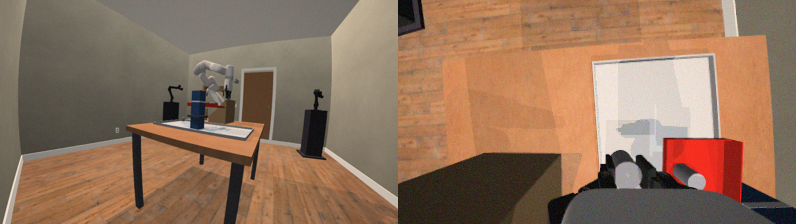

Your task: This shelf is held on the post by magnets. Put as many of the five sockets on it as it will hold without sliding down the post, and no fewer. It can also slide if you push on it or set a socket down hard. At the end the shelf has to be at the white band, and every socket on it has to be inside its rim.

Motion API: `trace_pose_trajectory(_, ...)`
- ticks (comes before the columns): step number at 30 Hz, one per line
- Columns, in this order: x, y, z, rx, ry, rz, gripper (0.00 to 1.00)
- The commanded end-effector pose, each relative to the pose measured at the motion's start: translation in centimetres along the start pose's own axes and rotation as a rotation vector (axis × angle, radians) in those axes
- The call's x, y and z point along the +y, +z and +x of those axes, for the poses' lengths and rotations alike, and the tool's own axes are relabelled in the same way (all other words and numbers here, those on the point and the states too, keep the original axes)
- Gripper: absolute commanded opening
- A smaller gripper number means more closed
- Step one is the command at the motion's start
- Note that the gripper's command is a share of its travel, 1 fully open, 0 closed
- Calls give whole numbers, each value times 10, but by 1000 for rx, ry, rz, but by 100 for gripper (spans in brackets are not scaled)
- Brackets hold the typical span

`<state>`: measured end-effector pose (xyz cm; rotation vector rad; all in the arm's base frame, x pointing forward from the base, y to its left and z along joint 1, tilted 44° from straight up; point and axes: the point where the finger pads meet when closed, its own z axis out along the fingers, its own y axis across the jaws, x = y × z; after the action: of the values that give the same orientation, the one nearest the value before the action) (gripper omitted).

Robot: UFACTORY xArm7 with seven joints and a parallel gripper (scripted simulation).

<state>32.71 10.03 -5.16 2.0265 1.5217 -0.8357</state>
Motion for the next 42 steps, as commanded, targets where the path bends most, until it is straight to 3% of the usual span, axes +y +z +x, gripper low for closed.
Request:
trace_pose_trajectory(1, 2, -3, -7, 12, -2, -5, 0)
trace_pose_trajectory(6, 3, -3, -7, 12, -2, -5, 0)
trace_pose_trajectory(7, 12, -4, -5, 14, -3, -4, 0)
trace_pose_trajectory(9, 56, -7, -1, 19, -5, -3, 0)
trace_pose_trajectory(11, 56, -7, -1, 19, -5, -3, 0)
trace_pose_trajectory(12, 85, -7, -1, 19, -5, -3, 0)
trace_pose_trajectory(13, 85, -7, -1, 19, -5, -3, 0)
trace_pose_trajectory(14, 110, -6, -3, 17, -4, -4, 0)
trace_pose_trajectory(16, 110, -6, -3, 17, -4, -4, 0)
trace_pose_trajectory(18, 137, -4, -6, 13, -3, -5, 0)
trace_pose_trajectory(32, 139, -3, -6, 13, -3, -5, 0)
trace_pose_trajectory(42, 140, 22, -6, 13, -3, -5, 0)
